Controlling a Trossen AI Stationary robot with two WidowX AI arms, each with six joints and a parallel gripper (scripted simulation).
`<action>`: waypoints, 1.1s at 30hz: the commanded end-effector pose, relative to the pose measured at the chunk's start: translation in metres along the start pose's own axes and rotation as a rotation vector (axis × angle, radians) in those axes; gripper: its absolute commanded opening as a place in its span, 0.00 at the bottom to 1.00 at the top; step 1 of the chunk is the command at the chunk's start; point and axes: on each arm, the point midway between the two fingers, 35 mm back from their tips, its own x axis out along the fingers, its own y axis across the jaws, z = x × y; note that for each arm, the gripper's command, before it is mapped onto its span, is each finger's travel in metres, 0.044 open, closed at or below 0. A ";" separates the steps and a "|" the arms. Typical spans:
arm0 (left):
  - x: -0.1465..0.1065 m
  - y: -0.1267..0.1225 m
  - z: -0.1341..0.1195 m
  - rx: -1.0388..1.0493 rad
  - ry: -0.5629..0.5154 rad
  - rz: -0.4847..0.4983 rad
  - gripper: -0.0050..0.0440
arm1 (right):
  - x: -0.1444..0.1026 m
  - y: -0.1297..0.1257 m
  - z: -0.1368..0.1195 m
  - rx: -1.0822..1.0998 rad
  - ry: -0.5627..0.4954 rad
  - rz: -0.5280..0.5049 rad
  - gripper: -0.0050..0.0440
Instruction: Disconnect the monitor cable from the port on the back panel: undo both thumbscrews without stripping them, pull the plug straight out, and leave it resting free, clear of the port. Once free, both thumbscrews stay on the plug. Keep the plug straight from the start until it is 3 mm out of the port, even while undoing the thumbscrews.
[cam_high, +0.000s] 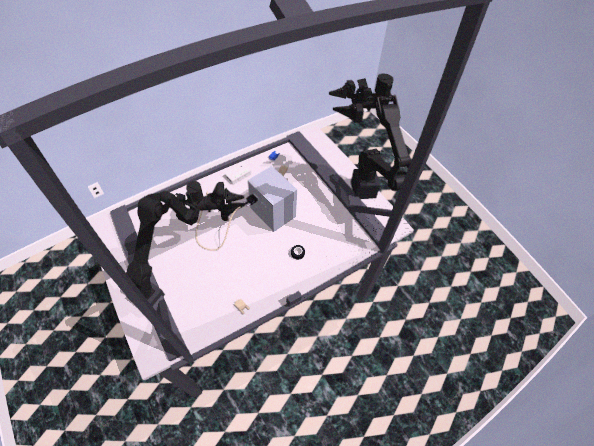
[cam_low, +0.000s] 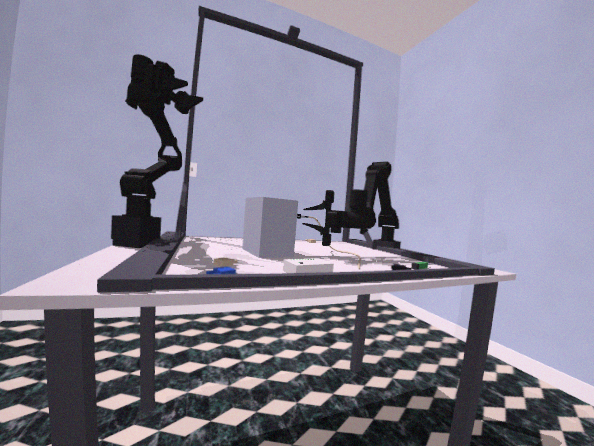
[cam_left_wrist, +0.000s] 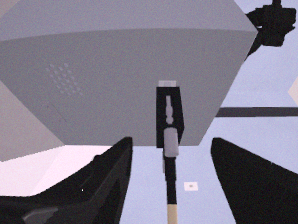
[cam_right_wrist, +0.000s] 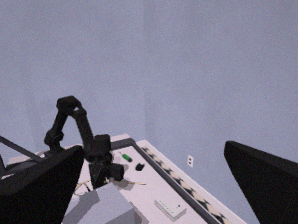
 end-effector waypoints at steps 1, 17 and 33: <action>0.001 -0.010 0.002 0.015 -0.002 -0.014 0.74 | 0.000 0.001 0.003 -0.004 -0.001 0.003 1.00; 0.001 -0.010 0.002 0.018 -0.003 -0.012 1.00 | 0.000 0.001 0.003 -0.004 -0.001 0.003 1.00; 0.007 -0.024 0.005 0.404 -0.040 0.233 1.00 | 0.000 0.001 0.003 -0.004 -0.001 0.003 1.00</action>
